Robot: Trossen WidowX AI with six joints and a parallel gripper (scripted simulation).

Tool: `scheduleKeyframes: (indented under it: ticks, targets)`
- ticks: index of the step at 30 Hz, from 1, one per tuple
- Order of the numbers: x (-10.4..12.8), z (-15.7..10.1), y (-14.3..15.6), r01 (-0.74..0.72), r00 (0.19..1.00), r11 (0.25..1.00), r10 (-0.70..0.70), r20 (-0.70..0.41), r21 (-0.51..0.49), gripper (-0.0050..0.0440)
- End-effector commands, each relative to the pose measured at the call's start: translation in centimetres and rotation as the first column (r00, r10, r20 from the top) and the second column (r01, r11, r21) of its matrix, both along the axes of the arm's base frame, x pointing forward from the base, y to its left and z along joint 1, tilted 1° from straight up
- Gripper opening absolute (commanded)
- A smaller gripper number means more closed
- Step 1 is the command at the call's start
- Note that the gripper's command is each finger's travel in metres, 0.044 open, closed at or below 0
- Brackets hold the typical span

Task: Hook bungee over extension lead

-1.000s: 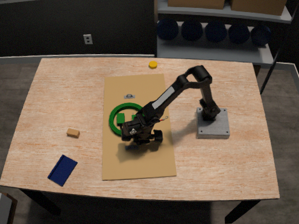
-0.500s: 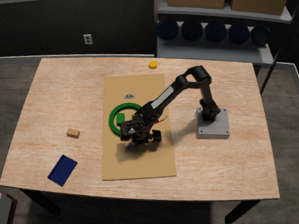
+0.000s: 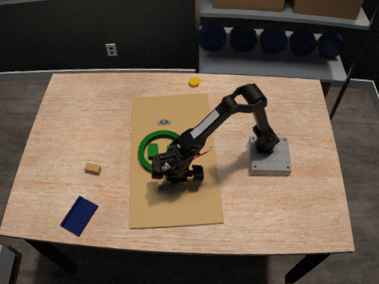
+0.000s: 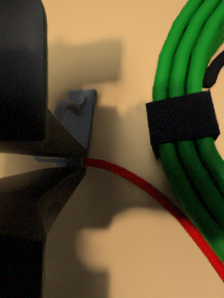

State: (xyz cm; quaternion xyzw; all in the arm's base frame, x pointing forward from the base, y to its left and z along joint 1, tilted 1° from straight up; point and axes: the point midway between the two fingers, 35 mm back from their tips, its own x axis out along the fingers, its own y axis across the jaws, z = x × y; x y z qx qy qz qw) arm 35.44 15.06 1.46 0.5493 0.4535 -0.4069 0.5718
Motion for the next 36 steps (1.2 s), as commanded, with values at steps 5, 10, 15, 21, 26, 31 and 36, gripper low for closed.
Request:
scheduleKeyframes:
  ticks: [5,10,15,21,26,31,36]
  targets:
    - [0.34,0.84,0.16,0.0,1.0,1.0,0.0,0.022,0.01,-0.005]
    - [0.51,0.81,0.04,-0.001,1.0,1.0,0.0,0.022,0.01,-0.005]
    - [0.8,0.76,-0.15,-0.002,1.0,1.0,0.002,0.022,0.01,-0.005]
    - [1.02,0.71,-0.23,-0.001,1.0,1.0,0.001,0.022,0.01,-0.005]
    - [1.27,0.64,-0.28,0.003,1.0,1.0,-0.003,0.022,0.01,-0.005]
    - [0.81,0.82,-0.23,0.002,1.0,1.0,-0.002,0.024,0.01,-0.005]
    - [0.81,0.82,-0.23,0.002,1.0,1.0,-0.002,0.024,0.01,-0.005]
